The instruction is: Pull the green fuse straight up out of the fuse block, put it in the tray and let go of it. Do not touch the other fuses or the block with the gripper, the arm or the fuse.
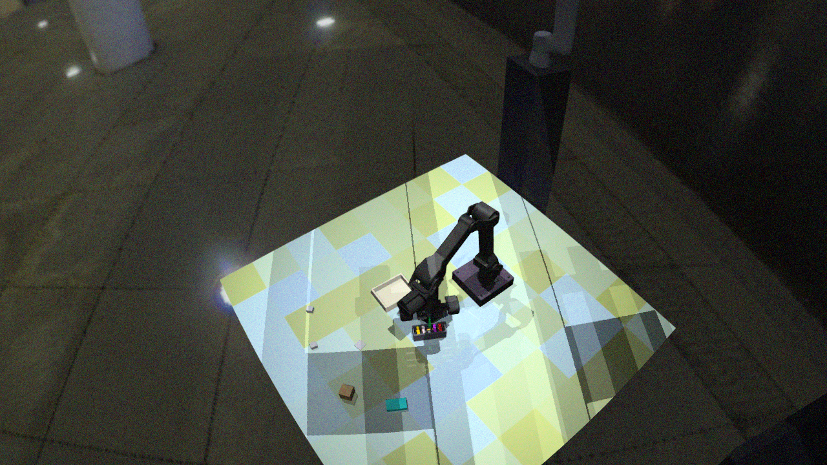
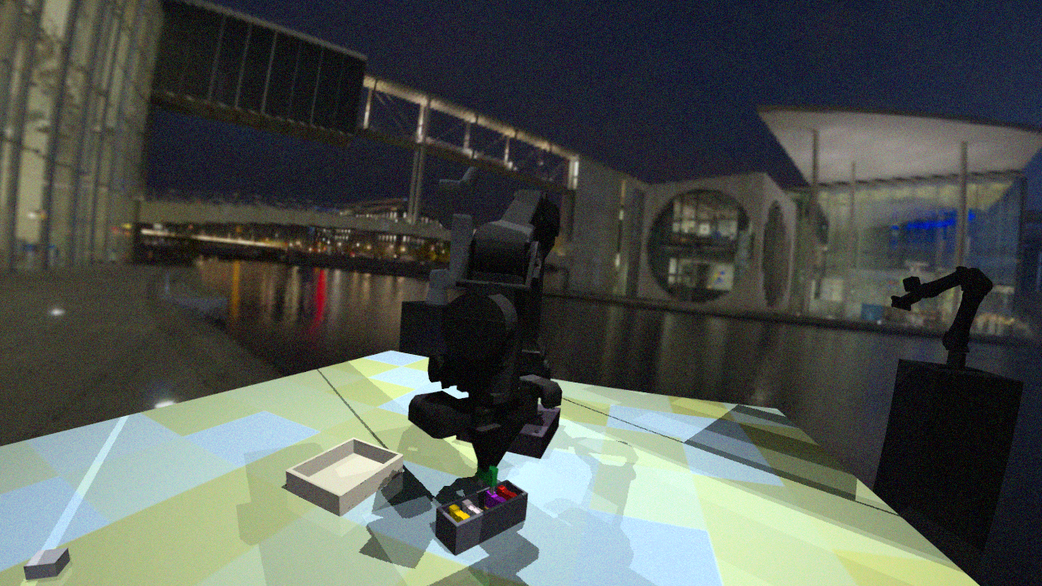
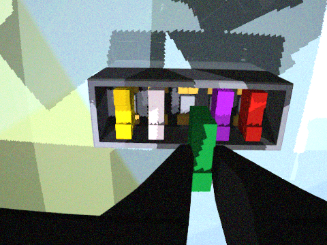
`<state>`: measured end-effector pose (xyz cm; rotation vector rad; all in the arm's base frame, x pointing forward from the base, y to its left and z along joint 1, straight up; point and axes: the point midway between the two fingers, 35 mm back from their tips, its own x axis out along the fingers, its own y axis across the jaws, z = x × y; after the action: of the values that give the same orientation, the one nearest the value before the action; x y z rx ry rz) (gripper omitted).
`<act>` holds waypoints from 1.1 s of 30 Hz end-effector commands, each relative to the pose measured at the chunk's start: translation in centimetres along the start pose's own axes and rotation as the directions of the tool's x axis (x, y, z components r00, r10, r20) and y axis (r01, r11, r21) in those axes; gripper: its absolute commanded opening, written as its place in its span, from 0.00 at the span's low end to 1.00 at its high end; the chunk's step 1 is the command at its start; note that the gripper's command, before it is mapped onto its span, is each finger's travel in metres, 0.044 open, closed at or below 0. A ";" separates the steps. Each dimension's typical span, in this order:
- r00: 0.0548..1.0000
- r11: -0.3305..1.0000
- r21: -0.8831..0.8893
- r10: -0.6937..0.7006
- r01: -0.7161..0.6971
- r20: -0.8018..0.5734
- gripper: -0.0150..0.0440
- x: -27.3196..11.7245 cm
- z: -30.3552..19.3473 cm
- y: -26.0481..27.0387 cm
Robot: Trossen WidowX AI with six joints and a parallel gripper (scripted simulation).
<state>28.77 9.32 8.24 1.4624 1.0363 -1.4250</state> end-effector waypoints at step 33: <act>1.000 1.000 0.001 0.014 -0.014 0.013 0.25 -1.4 12.3 8.5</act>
<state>32.76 -3.47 9.69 1.4658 1.0164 -1.4182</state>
